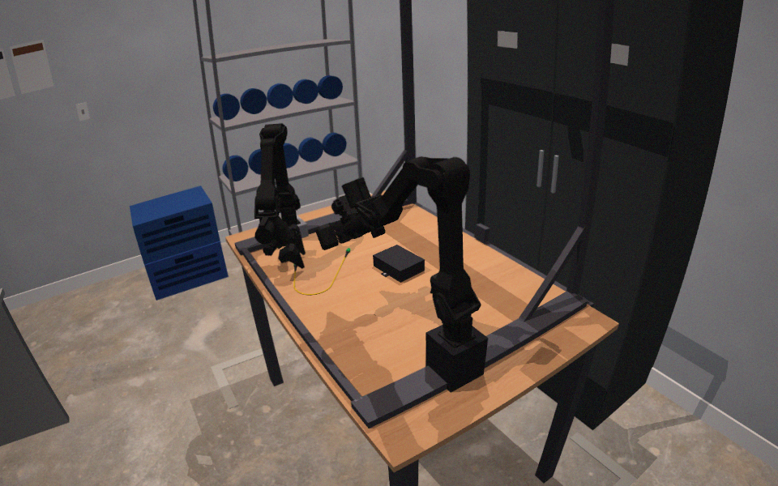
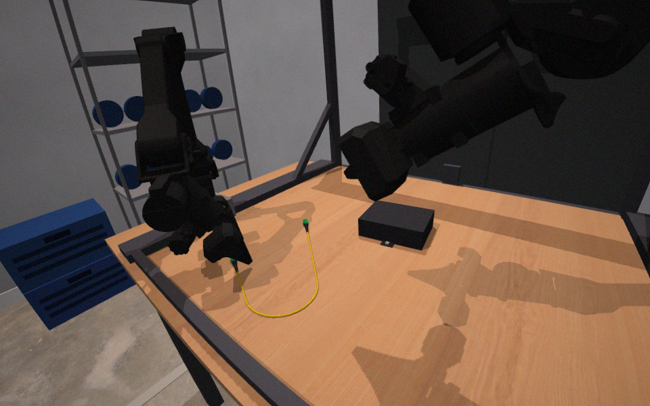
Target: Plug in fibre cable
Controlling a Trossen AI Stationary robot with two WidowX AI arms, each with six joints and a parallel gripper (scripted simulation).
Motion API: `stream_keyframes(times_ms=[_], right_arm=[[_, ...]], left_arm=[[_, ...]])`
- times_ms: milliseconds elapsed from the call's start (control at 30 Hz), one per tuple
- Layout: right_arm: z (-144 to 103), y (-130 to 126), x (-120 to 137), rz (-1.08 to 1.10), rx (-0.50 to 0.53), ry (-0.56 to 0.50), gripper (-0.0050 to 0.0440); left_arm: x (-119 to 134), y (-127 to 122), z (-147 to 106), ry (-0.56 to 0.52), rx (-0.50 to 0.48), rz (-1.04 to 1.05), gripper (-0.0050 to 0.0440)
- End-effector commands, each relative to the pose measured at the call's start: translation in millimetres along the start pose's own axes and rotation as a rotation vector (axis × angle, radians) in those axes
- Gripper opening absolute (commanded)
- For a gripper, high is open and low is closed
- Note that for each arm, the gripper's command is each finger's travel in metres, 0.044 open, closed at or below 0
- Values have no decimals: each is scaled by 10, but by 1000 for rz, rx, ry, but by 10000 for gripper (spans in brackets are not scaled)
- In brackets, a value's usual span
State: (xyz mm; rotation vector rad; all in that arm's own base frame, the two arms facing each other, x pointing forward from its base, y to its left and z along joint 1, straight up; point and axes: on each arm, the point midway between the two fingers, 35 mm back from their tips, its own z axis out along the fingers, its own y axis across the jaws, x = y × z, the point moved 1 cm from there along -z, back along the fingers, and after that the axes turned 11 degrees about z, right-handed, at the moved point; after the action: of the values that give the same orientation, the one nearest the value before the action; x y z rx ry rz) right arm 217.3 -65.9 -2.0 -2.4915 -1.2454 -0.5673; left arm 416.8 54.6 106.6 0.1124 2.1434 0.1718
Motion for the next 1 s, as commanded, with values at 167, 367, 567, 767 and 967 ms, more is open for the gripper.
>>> stream_keyframes(times_ms=[167, 367, 567, 767, 967], right_arm=[[119, 23, 479, -60, -103, -68, 440], [257, -103, 1053, -104, -221, -43, 440], [393, -406, 1508, -111, -269, 44, 440], [627, -683, 1511, 14, -205, 62, 440], [797, -888, 1400, 228, -142, 55, 440]], left_arm=[[-71, -4, 18, -34, 207, 151, -50], [-70, -25, -31, -91, 375, 256, -50], [-75, -28, -66, -126, 441, 295, -50], [-77, -27, -76, -135, 456, 304, -50], [-64, -42, -86, -134, 461, 305, -50]])
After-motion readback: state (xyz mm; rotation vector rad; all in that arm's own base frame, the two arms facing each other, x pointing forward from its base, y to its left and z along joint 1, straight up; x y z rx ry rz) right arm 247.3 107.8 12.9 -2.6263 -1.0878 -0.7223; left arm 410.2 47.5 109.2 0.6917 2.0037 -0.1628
